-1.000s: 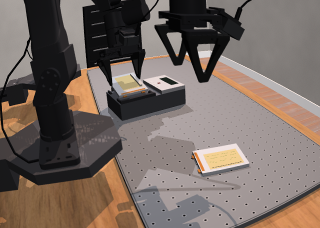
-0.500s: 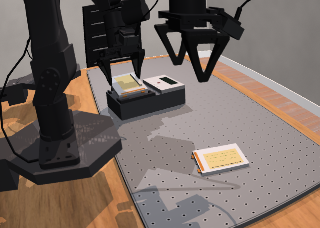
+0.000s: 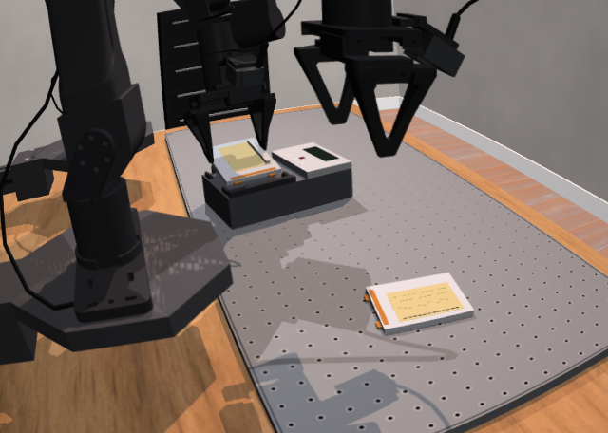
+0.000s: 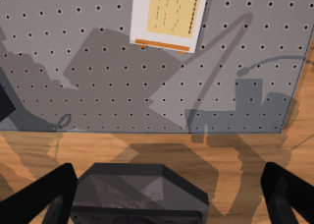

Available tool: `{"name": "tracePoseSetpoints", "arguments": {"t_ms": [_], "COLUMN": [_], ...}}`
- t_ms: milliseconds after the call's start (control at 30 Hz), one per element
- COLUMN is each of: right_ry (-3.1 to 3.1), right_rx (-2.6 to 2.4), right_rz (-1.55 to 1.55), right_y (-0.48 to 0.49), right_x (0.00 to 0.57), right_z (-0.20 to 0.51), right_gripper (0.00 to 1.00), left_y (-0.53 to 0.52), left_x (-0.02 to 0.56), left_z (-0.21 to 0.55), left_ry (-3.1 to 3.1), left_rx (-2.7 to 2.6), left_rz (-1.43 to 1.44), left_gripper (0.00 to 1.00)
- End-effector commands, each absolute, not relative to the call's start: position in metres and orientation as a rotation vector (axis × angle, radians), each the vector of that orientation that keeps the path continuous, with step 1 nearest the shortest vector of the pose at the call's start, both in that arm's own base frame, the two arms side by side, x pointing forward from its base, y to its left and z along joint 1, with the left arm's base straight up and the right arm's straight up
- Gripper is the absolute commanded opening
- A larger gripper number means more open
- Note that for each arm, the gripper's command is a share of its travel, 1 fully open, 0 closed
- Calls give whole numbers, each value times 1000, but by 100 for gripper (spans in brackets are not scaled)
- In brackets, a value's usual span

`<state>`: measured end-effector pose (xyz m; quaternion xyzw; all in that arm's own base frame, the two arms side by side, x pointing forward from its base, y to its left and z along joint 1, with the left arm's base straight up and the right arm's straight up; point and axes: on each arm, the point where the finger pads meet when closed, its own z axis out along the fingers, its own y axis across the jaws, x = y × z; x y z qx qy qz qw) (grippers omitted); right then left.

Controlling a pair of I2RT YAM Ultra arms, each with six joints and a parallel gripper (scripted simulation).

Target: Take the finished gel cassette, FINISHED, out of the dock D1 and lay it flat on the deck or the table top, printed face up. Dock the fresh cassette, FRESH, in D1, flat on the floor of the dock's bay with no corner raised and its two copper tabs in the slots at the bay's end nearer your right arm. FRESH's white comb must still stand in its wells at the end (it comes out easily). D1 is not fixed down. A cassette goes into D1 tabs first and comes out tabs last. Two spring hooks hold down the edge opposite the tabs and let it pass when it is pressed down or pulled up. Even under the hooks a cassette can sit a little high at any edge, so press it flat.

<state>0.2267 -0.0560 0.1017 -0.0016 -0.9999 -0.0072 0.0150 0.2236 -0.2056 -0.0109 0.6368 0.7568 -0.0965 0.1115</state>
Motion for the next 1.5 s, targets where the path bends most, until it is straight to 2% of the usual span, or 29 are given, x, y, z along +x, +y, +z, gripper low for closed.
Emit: {"name": "tracePoseSetpoints", "arguments": {"t_ms": [0, 1467], "right_ry": [-3140, -3140], "right_rx": [-19, -19], "right_rz": [0, 0], "right_y": [-62, -62], "right_x": [233, 233], "right_z": [113, 113], "right_gripper": [100, 100], "left_y": [-214, -220], "left_x": [231, 236], "left_z": [0, 7], "left_ry": [2181, 2165], "left_rx": [1851, 1845], "left_rz": [-298, -297], "left_gripper": [0, 0]}}
